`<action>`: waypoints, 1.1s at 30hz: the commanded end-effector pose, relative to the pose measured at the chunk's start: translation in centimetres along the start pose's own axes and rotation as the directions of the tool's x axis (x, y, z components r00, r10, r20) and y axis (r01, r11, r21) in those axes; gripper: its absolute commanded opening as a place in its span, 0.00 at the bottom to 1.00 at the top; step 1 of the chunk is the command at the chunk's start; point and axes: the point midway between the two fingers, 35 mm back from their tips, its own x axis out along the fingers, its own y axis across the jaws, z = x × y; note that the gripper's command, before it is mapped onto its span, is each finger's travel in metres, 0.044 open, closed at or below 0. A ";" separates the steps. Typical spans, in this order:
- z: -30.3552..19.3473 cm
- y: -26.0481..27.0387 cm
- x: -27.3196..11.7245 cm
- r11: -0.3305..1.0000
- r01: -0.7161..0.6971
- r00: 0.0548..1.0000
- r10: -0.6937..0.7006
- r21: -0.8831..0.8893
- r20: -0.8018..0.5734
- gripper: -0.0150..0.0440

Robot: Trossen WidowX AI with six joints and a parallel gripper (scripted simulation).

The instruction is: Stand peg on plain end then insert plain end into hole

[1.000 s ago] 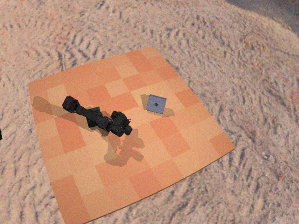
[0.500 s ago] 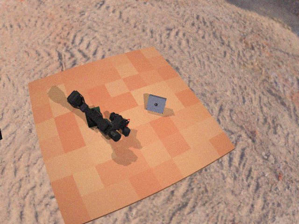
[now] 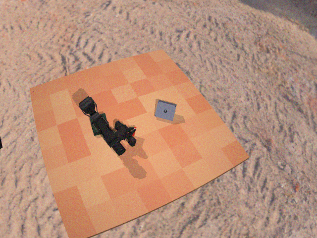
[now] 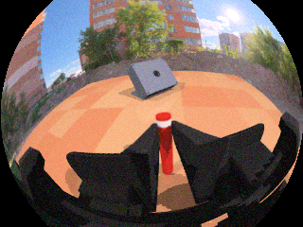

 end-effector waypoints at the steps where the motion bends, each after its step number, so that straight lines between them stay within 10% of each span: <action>1: -0.1 -0.1 -0.3 1.000 0.003 0.999 -0.003 -0.001 0.038 0.34; 33: -0.6 0.0 -0.5 1.000 0.001 0.999 -0.001 0.003 0.043 0.34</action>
